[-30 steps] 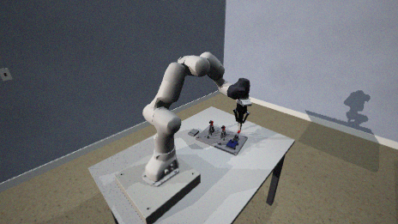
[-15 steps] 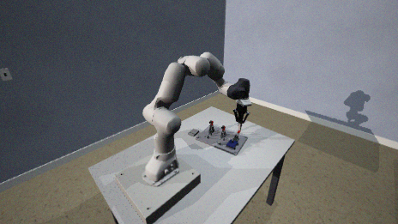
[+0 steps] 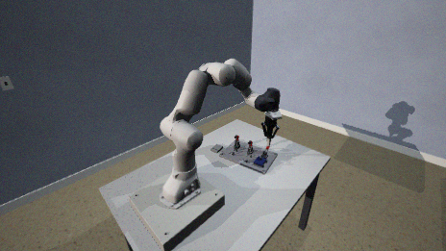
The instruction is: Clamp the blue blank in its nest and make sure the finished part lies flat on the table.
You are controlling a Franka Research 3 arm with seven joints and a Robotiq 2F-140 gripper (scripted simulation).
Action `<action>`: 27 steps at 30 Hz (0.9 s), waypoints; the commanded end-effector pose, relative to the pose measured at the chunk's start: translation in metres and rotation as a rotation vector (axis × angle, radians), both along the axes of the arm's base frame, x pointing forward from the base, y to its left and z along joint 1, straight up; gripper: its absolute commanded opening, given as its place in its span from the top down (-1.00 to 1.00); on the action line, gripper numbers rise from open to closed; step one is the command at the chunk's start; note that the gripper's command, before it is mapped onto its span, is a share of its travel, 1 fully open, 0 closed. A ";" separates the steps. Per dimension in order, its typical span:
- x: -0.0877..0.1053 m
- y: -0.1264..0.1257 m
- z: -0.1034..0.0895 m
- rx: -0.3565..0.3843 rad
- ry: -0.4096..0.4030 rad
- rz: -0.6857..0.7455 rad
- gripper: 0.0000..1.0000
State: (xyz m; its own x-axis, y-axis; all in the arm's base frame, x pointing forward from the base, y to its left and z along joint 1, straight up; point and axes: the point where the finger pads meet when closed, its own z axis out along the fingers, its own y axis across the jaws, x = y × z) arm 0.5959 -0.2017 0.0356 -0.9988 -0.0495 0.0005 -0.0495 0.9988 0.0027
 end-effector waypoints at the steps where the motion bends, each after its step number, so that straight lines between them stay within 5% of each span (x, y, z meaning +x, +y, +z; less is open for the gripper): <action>1: 0.000 0.001 -0.002 0.002 -0.001 -0.004 1.00; 27: 0.000 0.001 -0.005 0.002 -0.001 -0.004 1.00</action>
State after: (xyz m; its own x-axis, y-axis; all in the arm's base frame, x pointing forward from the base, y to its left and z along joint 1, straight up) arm 0.5958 -0.2011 0.0316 -0.9988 -0.0490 0.0012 -0.0489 0.9988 0.0029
